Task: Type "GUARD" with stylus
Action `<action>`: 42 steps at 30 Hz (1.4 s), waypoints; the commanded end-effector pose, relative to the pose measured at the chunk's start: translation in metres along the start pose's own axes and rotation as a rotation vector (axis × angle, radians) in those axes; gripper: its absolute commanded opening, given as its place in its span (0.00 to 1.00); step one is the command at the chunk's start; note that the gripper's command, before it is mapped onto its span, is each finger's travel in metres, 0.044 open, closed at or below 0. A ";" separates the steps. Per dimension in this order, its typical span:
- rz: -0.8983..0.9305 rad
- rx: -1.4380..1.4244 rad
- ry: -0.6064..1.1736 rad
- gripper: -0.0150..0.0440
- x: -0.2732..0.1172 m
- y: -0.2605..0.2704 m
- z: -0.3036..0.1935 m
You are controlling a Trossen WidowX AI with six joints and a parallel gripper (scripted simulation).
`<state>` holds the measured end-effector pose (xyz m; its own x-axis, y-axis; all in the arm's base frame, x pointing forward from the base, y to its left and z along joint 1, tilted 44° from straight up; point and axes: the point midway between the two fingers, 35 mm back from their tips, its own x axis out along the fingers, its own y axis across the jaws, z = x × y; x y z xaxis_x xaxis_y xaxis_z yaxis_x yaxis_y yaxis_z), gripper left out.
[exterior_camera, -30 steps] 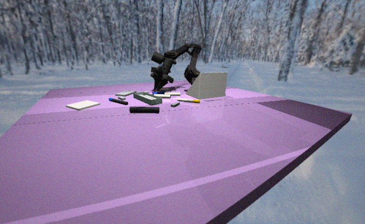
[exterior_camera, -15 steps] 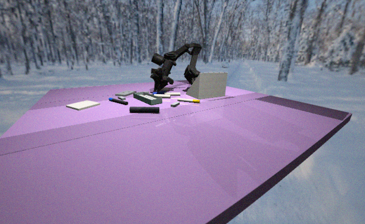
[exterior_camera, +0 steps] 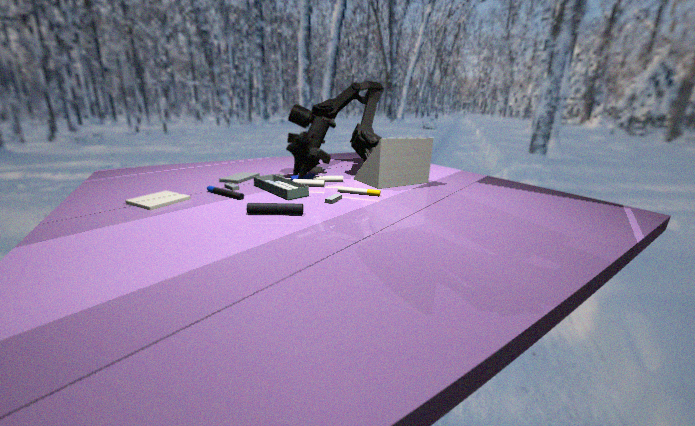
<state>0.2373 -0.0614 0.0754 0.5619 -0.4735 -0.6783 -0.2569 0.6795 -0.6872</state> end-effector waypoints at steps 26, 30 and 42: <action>0.002 -0.002 0.004 0.25 0.004 0.001 -0.003; 0.004 -0.002 0.004 0.25 0.001 0.001 -0.001; 0.008 -0.001 0.004 0.25 -0.034 0.002 0.020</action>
<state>0.2332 -0.0393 0.0908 0.5482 -0.4683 -0.6929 -0.2760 0.6808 -0.6785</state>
